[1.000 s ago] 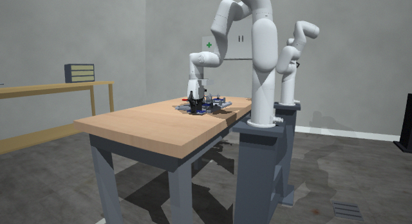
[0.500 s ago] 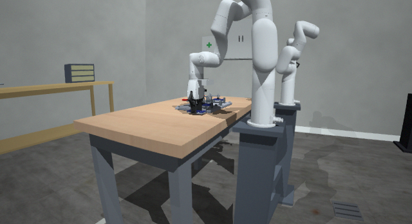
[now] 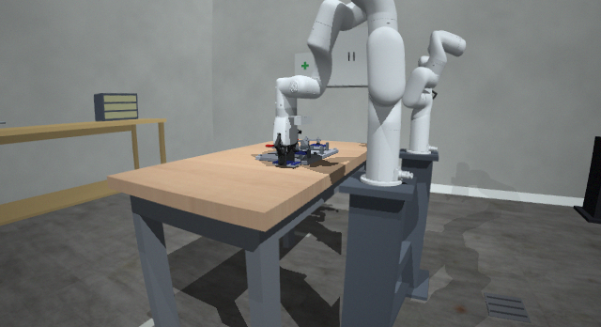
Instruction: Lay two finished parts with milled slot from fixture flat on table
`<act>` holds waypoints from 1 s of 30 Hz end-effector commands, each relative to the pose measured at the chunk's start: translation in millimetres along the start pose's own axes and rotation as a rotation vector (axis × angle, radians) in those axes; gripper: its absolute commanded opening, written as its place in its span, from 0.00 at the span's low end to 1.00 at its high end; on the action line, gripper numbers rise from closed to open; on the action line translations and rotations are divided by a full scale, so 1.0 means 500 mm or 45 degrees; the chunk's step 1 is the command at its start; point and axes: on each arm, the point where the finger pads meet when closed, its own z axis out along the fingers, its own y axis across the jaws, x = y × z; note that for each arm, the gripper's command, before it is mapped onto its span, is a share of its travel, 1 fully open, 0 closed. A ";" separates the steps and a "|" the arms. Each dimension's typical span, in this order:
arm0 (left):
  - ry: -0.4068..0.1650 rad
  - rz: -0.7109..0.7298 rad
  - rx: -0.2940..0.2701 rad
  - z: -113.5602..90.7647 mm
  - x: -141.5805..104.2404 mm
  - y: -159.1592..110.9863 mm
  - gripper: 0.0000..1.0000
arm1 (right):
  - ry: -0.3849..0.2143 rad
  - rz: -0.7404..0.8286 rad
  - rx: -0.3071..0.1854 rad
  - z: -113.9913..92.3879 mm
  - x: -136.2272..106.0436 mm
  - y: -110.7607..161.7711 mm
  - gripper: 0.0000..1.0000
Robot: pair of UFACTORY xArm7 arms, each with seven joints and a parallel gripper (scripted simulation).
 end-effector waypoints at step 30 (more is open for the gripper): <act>-0.005 0.000 0.000 0.011 -0.003 0.000 0.00 | 0.005 0.000 0.001 -0.003 0.002 0.000 1.00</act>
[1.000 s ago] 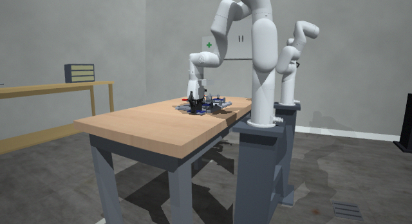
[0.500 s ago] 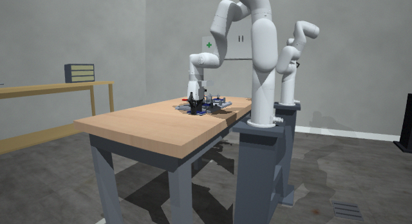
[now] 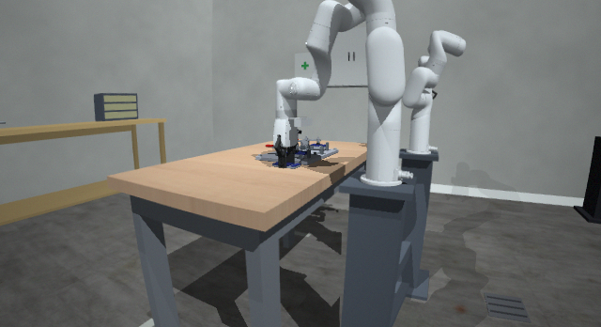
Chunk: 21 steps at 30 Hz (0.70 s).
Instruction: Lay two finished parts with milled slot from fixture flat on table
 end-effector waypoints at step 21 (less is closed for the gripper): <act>-0.005 0.000 0.000 -0.002 -0.003 0.000 0.82 | 0.005 0.000 0.001 -0.003 0.002 0.000 1.00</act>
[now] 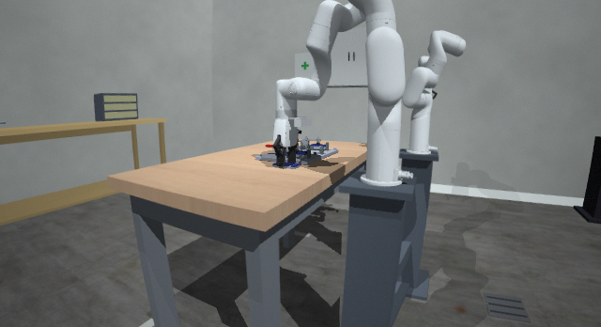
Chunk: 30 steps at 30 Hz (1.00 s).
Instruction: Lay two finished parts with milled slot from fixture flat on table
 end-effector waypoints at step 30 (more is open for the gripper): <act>-0.005 0.000 0.000 -0.017 -0.003 0.000 0.82 | 0.005 0.000 0.001 -0.003 0.002 0.000 1.00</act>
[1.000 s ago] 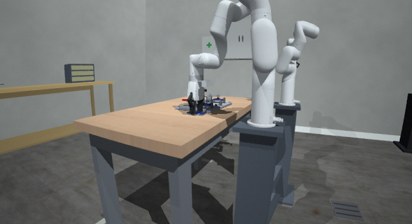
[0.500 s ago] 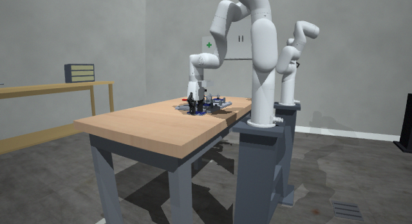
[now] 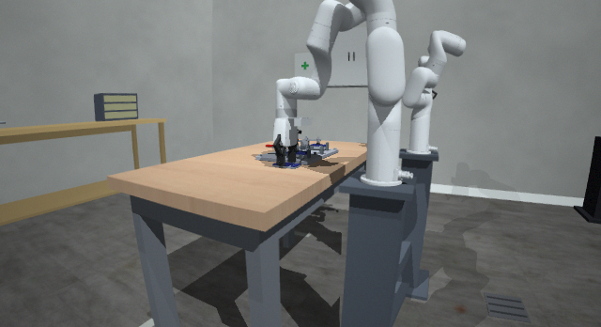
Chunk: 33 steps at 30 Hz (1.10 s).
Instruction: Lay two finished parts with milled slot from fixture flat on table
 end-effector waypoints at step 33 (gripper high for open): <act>-0.005 0.000 0.001 -0.194 -0.003 0.000 0.82 | 0.005 0.000 0.001 -0.003 0.002 0.000 1.00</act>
